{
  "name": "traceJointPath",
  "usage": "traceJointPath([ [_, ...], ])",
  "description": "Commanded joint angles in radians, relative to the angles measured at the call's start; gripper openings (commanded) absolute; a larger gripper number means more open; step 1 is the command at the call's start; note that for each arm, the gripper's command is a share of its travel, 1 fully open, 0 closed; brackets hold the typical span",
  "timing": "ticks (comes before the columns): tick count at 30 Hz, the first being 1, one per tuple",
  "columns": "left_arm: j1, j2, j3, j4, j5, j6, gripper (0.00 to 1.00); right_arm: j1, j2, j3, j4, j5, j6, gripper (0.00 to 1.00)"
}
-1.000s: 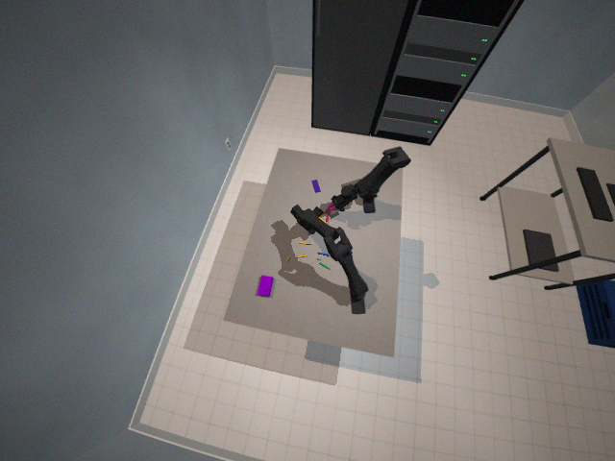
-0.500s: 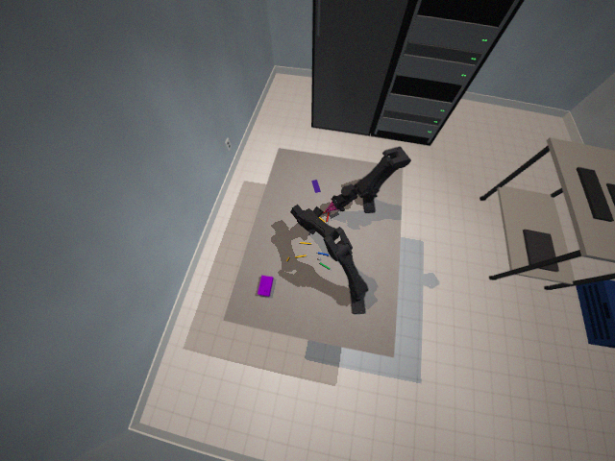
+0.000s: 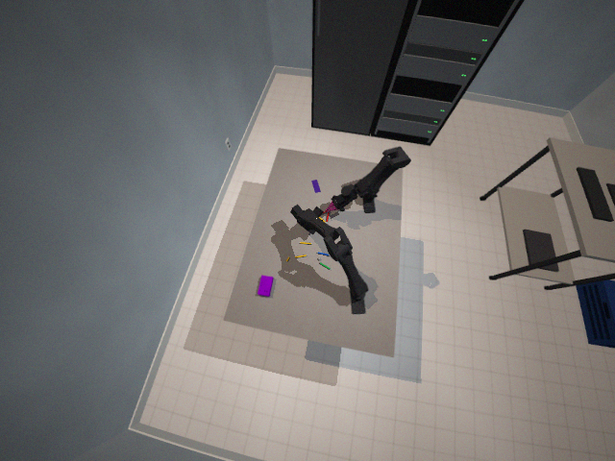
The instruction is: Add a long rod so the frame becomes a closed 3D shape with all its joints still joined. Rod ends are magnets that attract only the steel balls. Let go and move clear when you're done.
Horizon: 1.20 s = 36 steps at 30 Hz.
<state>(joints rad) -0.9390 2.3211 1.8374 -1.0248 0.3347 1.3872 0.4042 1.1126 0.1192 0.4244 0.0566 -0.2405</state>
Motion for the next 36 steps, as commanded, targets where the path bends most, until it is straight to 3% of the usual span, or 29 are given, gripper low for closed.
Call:
traceJointPath([
  [1, 0.003, -0.014, 0.003, 0.009, 0.018, 0.008, 0.02, -0.003, 0.001, 0.005, 0.034, -0.004, -0.002, 0.0],
  [14, -0.009, -0.05, 0.023, 0.029, 0.053, 0.011, 0.02, -0.003, 0.001, 0.005, 0.034, -0.004, -0.002, 0.0],
  [29, -0.02, -0.045, 0.084, -0.091, 0.021, -0.02, 0.02, -0.003, 0.001, 0.005, 0.034, -0.004, -0.002, 0.0],
  [36, -0.011, -0.063, 0.063, -0.043, 0.073, 0.017, 0.02, -0.003, 0.001, 0.005, 0.034, -0.004, -0.002, 0.0],
])
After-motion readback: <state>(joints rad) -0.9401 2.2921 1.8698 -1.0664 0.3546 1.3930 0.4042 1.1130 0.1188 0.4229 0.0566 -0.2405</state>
